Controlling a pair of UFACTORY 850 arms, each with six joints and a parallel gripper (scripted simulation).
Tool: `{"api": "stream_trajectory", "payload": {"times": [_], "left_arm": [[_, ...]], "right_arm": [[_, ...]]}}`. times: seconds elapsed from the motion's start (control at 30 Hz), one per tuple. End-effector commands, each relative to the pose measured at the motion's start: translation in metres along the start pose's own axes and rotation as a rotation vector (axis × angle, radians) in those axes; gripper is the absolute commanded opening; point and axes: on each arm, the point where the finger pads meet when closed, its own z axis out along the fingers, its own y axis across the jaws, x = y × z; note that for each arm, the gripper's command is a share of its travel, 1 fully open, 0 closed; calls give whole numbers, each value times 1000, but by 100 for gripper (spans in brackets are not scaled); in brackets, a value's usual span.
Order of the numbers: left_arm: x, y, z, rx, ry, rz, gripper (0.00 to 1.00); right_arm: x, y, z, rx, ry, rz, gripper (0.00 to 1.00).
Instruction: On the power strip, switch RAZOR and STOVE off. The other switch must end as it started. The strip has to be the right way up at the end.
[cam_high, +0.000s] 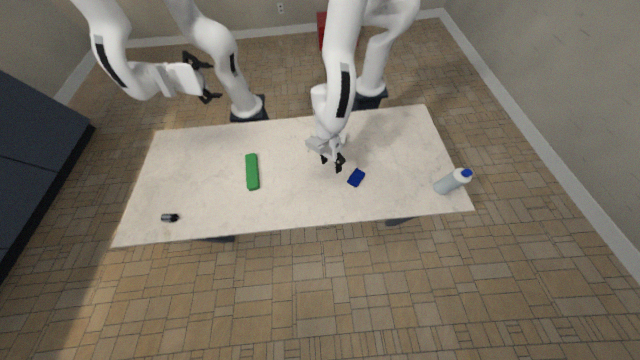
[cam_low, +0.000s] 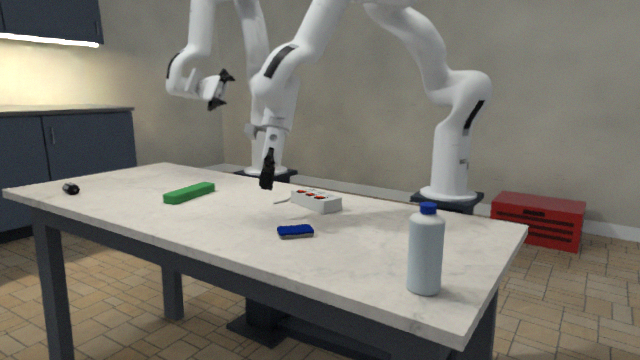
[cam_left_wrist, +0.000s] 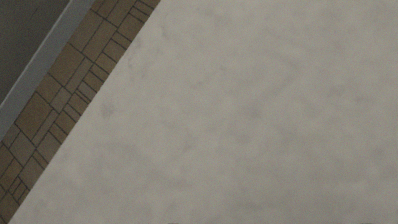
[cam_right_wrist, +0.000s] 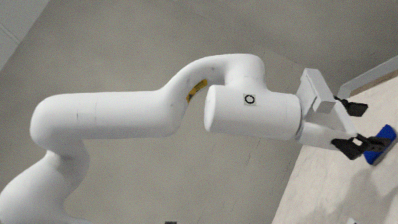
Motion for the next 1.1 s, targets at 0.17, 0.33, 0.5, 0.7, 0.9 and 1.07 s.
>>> {"api": "stream_trajectory", "payload": {"times": [0.17,0.33,0.5,0.7,0.9,1.07], "left_arm": [[1,-1,-1,1,2,-1,100],[1,-1,-1,1,2,-1,100],[1,-1,-1,1,2,-1,100],[1,-1,-1,1,2,-1,100],[1,-1,-1,1,2,-1,100],[1,-1,-1,1,2,-1,100]], "right_arm": [[2,1,-6,-15,-10,16,100],[3,2,-12,-32,-20,35,100],[5,4,-23,-65,-37,70,100],[7,8,-43,-126,-62,131,100],[9,10,-61,-181,-78,184,100],[11,13,-89,-269,-92,263,100]]}}
